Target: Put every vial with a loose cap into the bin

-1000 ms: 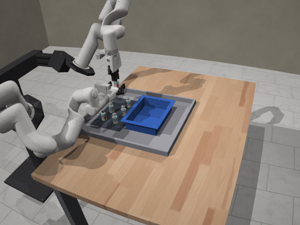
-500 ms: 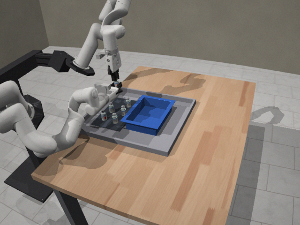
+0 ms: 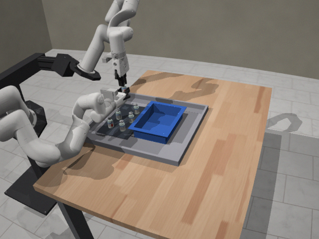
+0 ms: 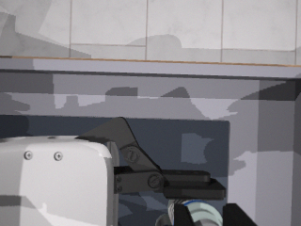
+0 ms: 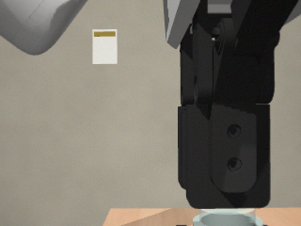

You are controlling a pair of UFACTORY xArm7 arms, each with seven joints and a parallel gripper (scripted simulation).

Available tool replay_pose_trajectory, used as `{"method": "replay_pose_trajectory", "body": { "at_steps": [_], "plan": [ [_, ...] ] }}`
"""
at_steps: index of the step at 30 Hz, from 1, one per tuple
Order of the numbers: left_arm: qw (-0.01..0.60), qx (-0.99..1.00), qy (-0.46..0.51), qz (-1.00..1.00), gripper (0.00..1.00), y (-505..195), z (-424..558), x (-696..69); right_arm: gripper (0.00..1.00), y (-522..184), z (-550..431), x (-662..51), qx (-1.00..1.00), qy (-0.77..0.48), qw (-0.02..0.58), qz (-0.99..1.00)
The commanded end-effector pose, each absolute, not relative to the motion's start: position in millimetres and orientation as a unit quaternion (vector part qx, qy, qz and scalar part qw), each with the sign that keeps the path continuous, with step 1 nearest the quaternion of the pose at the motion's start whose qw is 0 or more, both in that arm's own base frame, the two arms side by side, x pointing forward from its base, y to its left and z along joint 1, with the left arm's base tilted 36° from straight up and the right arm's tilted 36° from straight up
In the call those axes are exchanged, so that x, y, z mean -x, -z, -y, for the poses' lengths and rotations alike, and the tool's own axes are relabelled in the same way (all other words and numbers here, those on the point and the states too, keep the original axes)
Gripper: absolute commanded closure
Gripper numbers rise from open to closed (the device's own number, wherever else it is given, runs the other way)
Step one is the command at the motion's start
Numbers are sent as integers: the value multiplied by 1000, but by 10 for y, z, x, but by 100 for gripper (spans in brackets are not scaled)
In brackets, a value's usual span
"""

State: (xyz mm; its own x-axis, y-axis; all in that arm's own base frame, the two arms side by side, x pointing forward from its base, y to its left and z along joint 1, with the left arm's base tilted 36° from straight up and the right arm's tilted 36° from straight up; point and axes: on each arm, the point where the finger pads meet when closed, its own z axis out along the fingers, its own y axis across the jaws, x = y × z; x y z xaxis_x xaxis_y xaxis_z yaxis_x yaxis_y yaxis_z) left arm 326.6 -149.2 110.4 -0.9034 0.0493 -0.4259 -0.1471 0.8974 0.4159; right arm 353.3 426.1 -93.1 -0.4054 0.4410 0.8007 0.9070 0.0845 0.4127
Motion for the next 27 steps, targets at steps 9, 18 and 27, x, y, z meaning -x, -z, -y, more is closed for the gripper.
{"method": "replay_pose_trajectory", "body": {
  "at_steps": [9, 18, 27],
  "plan": [
    [219, 25, -223, -949, 77, -1113, 1508, -3271, 100, 905, -4276, -3524, 484, 472, 249, 694],
    [219, 25, -223, -949, 77, -1115, 1507, -3268, 100, 905, -4278, -3527, 484, 472, 249, 694],
    [220, 30, -222, -949, 77, -1114, 1507, -3269, 100, 905, -4281, -3525, 484, 472, 249, 694]
  ]
}}
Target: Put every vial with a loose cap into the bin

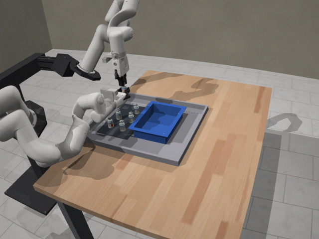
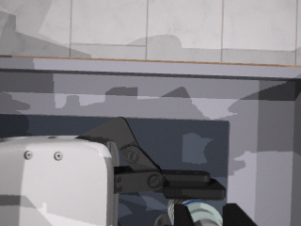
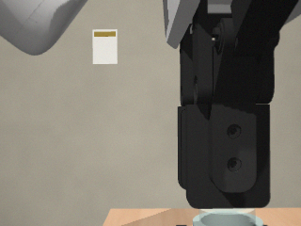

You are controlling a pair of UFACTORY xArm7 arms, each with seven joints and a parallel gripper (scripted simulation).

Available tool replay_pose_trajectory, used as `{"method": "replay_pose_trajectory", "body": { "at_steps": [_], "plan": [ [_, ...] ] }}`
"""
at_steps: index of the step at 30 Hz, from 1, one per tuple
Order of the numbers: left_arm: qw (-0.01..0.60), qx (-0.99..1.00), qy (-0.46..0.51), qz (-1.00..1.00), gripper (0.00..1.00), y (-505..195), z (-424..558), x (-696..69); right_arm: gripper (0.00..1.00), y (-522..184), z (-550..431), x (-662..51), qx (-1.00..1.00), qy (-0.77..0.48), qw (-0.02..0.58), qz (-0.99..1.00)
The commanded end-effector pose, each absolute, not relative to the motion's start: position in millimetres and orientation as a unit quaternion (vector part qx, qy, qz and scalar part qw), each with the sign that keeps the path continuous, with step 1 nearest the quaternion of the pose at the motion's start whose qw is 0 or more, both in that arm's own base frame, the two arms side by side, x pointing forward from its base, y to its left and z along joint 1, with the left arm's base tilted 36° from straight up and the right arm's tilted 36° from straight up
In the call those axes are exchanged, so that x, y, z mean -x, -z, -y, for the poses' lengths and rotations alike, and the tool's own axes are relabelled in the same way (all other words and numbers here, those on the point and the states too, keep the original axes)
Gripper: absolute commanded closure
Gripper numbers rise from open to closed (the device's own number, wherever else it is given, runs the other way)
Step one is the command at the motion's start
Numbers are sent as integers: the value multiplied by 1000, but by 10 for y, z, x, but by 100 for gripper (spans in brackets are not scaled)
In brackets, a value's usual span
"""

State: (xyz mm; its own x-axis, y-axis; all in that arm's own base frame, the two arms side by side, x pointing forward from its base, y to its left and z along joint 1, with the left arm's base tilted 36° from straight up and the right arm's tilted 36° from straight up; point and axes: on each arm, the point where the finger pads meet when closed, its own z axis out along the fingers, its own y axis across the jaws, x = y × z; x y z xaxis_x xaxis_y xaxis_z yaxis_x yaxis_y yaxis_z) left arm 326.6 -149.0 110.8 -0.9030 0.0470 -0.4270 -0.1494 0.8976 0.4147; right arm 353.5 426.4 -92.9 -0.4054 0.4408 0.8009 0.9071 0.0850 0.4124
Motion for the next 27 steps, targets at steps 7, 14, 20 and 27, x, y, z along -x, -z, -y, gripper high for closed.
{"method": "replay_pose_trajectory", "body": {
  "at_steps": [7, 14, 20, 27],
  "plan": [
    [222, 42, -220, -949, 77, -1110, 1508, -3269, 100, 905, -4282, -3528, 484, 472, 249, 694],
    [224, 51, -219, -949, 77, -1107, 1509, -3269, 100, 906, -4284, -3529, 484, 472, 249, 694],
    [226, 64, -215, -948, 77, -1112, 1506, -3269, 100, 908, -4279, -3526, 484, 472, 249, 694],
    [231, 86, -210, -946, 77, -1113, 1506, -3267, 100, 909, -4276, -3523, 484, 472, 249, 694]
  ]
}}
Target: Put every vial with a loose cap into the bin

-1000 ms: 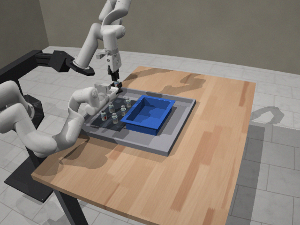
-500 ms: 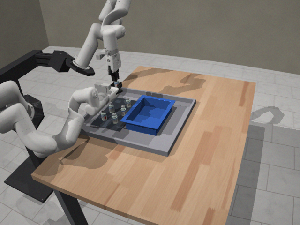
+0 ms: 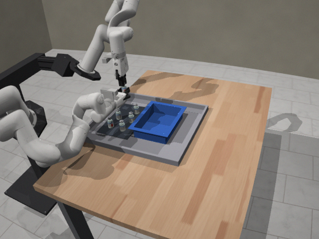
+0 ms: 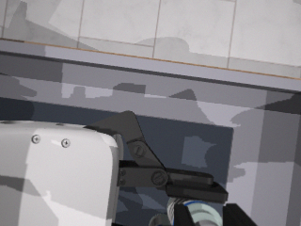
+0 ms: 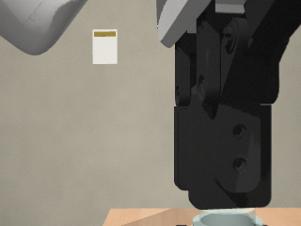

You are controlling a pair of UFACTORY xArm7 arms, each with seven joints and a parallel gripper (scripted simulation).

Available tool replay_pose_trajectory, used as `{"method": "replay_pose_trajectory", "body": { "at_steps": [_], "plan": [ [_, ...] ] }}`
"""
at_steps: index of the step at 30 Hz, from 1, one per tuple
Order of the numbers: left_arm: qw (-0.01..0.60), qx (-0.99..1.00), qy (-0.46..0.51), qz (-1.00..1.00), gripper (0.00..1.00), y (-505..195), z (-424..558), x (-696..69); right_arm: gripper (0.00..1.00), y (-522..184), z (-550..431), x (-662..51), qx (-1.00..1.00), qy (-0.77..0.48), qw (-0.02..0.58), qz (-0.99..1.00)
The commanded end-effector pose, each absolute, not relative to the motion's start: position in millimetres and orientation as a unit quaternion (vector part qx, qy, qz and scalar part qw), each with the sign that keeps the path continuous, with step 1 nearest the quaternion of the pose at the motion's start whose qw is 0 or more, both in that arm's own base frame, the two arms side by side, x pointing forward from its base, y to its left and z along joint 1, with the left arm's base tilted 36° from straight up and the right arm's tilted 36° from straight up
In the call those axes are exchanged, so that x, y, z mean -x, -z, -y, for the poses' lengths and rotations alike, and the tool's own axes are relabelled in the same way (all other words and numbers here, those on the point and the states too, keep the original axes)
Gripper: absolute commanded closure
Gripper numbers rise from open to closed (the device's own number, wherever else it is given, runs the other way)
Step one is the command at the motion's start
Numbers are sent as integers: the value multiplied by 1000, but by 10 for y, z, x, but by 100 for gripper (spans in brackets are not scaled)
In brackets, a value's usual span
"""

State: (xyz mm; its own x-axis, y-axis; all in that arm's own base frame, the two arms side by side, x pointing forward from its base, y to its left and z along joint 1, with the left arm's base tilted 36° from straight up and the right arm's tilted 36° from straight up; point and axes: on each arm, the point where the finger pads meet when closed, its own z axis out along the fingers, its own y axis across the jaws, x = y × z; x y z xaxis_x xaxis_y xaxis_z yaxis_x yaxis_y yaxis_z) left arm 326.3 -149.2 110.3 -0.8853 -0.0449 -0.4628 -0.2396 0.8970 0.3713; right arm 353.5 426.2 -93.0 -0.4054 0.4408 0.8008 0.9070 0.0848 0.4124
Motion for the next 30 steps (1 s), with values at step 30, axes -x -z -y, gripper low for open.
{"method": "replay_pose_trajectory", "body": {
  "at_steps": [30],
  "plan": [
    [245, 152, -193, -938, 77, -1111, 1508, -3270, 100, 903, -4278, -3525, 484, 472, 249, 694]
  ]
}}
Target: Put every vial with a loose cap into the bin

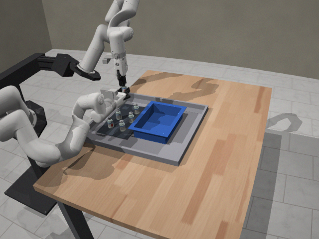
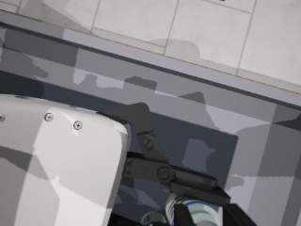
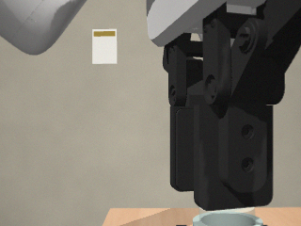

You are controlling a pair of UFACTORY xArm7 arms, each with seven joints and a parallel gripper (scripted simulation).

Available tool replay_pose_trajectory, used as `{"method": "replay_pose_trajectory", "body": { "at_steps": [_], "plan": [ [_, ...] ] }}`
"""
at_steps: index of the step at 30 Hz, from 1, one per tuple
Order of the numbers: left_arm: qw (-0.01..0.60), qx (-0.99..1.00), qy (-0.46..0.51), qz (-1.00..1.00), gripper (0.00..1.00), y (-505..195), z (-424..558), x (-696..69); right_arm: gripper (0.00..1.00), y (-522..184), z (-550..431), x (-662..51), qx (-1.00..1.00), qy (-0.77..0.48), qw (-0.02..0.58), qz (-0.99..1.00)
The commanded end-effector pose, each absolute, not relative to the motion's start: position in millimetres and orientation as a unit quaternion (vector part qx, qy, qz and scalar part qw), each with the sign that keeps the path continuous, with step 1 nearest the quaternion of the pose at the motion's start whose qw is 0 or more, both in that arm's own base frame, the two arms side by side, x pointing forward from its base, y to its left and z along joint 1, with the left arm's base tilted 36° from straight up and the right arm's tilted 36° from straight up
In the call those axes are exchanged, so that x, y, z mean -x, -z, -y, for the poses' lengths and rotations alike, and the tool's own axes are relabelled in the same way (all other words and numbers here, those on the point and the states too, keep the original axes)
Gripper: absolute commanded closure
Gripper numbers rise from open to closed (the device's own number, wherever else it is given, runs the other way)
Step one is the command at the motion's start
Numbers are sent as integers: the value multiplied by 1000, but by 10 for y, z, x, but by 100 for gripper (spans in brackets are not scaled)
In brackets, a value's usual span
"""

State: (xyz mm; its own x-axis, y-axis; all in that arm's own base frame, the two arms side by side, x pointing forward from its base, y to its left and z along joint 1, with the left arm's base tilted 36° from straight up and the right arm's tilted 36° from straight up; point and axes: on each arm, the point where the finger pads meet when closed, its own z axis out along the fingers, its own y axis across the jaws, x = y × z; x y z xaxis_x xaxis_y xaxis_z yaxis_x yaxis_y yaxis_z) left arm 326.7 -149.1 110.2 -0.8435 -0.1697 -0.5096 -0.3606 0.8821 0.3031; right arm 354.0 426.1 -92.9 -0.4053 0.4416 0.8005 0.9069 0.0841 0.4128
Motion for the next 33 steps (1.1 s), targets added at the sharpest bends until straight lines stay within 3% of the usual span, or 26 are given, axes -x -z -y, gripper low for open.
{"method": "replay_pose_trajectory", "body": {
  "at_steps": [1, 33],
  "plan": [
    [246, 156, -192, -937, 77, -1111, 1508, -3269, 100, 902, -4278, -3525, 484, 472, 249, 694],
    [260, 230, -172, -922, 77, -1110, 1505, -3265, 100, 904, -4283, -3523, 484, 472, 249, 693]
  ]
}}
